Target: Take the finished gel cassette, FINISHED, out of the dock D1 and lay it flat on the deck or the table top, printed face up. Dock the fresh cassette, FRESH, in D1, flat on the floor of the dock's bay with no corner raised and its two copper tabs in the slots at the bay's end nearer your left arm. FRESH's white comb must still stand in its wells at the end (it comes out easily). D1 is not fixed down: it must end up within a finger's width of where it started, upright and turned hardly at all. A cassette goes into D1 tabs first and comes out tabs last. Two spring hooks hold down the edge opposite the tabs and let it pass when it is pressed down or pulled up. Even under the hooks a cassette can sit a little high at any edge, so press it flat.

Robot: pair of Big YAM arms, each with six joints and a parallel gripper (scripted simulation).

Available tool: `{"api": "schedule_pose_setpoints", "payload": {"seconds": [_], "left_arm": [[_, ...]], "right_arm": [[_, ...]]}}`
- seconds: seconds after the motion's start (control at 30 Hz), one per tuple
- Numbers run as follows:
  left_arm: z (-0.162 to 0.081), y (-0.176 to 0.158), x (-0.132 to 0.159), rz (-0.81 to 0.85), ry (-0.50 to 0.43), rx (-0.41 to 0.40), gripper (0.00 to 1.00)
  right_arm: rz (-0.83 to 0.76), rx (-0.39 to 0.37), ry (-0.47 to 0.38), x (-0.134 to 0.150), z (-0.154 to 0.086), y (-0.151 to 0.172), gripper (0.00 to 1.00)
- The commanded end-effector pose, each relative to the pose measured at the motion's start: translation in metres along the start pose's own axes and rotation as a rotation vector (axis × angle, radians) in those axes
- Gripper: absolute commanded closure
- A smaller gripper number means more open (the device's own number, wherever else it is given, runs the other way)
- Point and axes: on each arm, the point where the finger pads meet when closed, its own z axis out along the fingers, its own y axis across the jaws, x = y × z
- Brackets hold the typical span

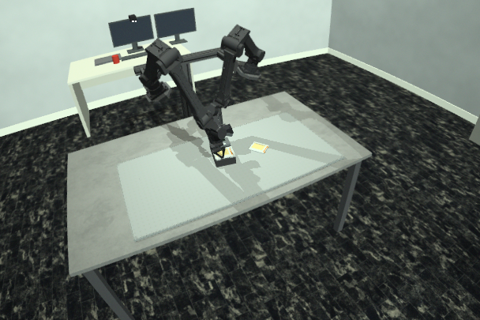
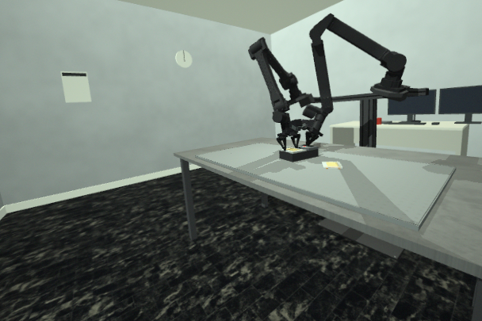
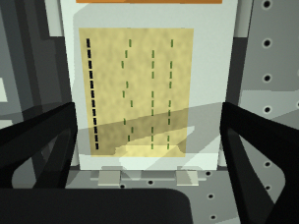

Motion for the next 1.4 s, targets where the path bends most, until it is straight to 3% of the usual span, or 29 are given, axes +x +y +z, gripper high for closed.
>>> {"api": "schedule_pose_setpoints", "payload": {"seconds": [0.0,1.37], "left_arm": [[0.0295,-0.0607,0.0423,0.043,0.077,0.12,1.0],[0.0295,-0.0607,0.0423,0.043,0.077,0.12,1.0]], "right_arm": [[-0.002,0.006,0.011,-0.007,-0.0085,-0.0022,1.0],[-0.002,0.006,0.082,-0.0096,-0.0125,-0.0022,1.0]]}}
